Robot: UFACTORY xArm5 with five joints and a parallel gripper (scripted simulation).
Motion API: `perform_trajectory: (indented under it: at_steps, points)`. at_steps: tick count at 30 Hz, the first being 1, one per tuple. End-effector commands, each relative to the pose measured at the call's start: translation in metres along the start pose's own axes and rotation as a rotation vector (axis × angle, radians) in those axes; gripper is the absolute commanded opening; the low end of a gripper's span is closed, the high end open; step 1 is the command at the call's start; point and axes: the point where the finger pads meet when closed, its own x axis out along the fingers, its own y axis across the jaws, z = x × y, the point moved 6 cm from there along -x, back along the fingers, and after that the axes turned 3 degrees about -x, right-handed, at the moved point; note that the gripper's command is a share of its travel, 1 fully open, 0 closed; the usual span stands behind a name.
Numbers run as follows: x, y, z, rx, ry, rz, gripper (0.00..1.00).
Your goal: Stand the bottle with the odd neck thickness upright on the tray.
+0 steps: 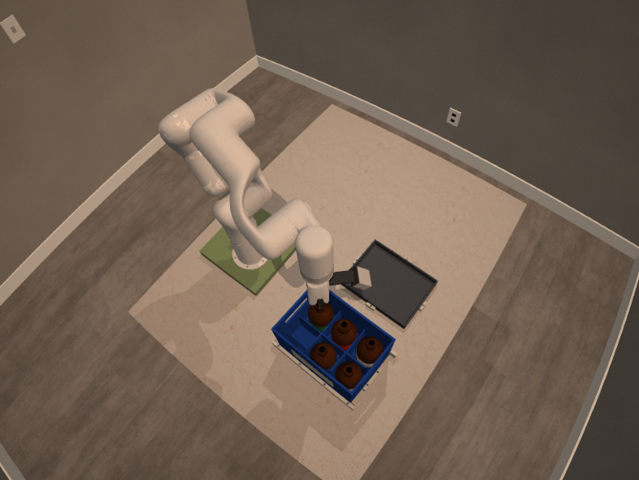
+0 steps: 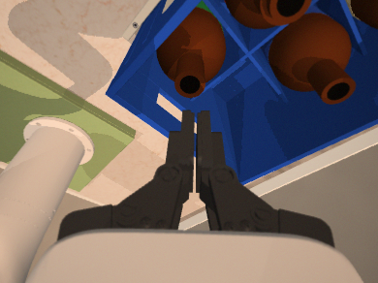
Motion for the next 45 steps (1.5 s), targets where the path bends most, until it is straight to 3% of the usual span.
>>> perform_trajectory:
  at_steps: [1, 7, 14, 15, 45]
  points:
    - [-0.004, 0.033, -0.027, 0.0, 0.002, 0.002, 0.0]
    - [-0.001, 0.062, -0.052, 0.0, 0.002, 0.002, 0.0]
    - [-0.001, 0.062, -0.053, 0.0, 0.002, 0.002, 0.0]
    - [-0.001, 0.062, -0.053, 0.0, 0.002, 0.002, 0.65]
    - [-0.001, 0.062, -0.053, 0.0, 0.002, 0.002, 0.65]
